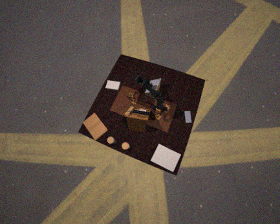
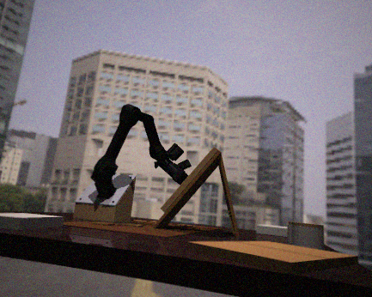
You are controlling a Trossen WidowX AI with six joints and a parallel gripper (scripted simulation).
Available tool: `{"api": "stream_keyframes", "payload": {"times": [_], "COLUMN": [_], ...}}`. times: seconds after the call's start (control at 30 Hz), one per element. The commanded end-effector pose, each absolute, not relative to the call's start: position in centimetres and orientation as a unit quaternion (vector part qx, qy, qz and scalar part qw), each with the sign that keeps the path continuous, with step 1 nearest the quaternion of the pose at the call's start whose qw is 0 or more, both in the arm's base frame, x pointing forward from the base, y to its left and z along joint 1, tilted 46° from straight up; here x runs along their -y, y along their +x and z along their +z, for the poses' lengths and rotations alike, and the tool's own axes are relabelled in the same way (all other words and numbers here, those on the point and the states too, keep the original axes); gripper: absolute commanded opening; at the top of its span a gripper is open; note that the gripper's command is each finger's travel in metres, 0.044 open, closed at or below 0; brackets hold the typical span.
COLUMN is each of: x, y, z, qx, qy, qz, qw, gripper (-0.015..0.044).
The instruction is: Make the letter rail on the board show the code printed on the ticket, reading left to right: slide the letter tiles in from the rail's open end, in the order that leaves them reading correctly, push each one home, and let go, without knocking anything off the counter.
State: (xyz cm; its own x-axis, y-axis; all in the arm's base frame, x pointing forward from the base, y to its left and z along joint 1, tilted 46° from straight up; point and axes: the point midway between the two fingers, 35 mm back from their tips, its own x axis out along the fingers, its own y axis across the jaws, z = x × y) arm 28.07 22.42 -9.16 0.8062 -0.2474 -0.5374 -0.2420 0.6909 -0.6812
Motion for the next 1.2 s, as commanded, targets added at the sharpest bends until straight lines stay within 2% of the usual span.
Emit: {"api": "stream_keyframes", "payload": {"times": [0.0, 1.17], "x": [-22.37, -21.41], "y": [28.32, 28.54], "z": [-9.41, -8.54], "qx": [-0.311, -0.311], "qy": [-0.396, -0.396], "qz": [0.002, 0.002], "qw": [0.864, 0.864], "gripper": [0.0000, 0.0000]}}
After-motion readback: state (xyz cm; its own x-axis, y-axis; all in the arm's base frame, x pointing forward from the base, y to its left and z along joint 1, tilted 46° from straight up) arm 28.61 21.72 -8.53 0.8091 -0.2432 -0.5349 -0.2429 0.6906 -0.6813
